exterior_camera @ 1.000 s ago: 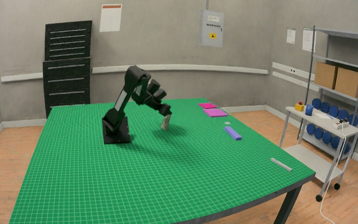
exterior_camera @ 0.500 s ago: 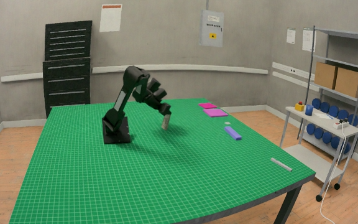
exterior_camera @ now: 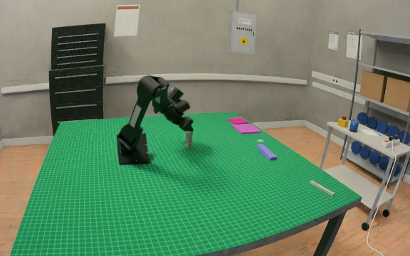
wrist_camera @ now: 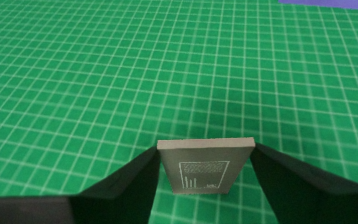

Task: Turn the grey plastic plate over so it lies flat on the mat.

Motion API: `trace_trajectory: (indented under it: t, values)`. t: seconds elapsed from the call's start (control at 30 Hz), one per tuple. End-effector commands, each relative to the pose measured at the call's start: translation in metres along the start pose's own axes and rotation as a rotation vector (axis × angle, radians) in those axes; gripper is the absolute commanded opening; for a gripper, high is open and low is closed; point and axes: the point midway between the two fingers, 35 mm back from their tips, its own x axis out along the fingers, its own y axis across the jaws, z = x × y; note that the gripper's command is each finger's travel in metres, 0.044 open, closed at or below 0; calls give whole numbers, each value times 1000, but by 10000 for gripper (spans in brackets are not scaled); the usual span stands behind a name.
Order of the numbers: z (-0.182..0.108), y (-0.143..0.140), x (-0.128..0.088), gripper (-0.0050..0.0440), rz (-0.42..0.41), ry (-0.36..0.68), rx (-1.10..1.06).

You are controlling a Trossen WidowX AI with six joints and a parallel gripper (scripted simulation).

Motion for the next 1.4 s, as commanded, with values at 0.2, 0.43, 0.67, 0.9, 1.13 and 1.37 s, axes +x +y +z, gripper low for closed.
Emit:
trace_trajectory:
  t: [0.2, 0.43, 0.67, 0.9, 1.13, 1.37]
  values:
    - [2, -2, -2, 264, -5, 12, 15]
    - [2, -2, -2, 264, -5, 12, 12]
    - [2, -2, -2, 264, -5, 12, 12]
    - [2, -2, -2, 264, -5, 12, 12]
    - [2, -2, -2, 264, -5, 12, 12]
    - [3, -1, -5, 264, -4, 63, 18]
